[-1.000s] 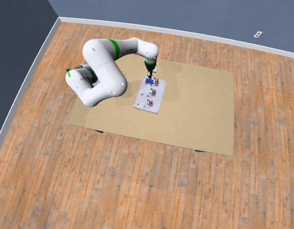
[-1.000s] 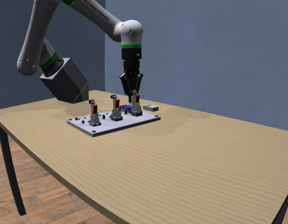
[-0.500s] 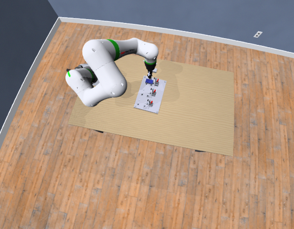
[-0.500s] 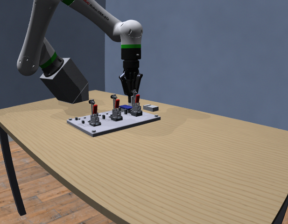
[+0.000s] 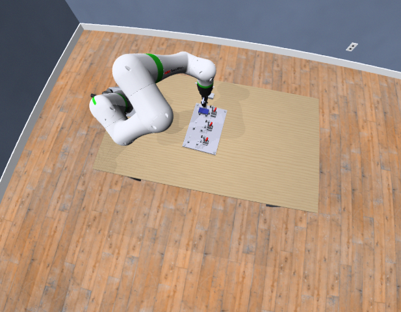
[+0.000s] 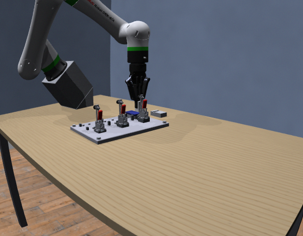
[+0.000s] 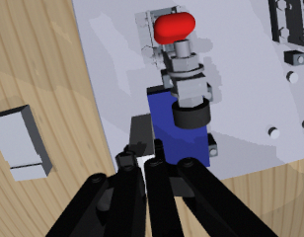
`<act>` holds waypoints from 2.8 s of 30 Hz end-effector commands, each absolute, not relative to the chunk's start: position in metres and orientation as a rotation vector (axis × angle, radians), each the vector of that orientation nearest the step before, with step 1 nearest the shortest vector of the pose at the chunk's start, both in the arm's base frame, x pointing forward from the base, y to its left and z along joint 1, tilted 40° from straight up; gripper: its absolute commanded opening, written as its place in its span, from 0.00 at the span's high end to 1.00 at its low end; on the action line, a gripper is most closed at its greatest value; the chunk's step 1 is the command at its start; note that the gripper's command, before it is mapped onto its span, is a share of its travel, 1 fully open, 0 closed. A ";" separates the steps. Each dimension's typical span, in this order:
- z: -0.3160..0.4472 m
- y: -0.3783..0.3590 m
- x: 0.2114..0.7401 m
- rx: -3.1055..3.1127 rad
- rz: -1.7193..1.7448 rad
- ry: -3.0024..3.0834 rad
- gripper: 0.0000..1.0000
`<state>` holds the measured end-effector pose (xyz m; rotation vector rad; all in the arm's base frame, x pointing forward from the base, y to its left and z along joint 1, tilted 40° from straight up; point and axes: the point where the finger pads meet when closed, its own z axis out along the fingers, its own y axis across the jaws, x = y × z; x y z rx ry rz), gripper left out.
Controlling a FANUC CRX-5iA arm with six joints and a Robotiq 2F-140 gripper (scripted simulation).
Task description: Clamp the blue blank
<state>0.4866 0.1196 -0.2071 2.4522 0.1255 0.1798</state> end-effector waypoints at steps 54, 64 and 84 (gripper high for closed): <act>-0.189 0.160 0.479 2.453 0.180 0.126 1.00; -0.189 0.160 0.479 2.453 0.180 0.126 1.00; -0.189 0.160 0.479 2.453 0.180 0.126 1.00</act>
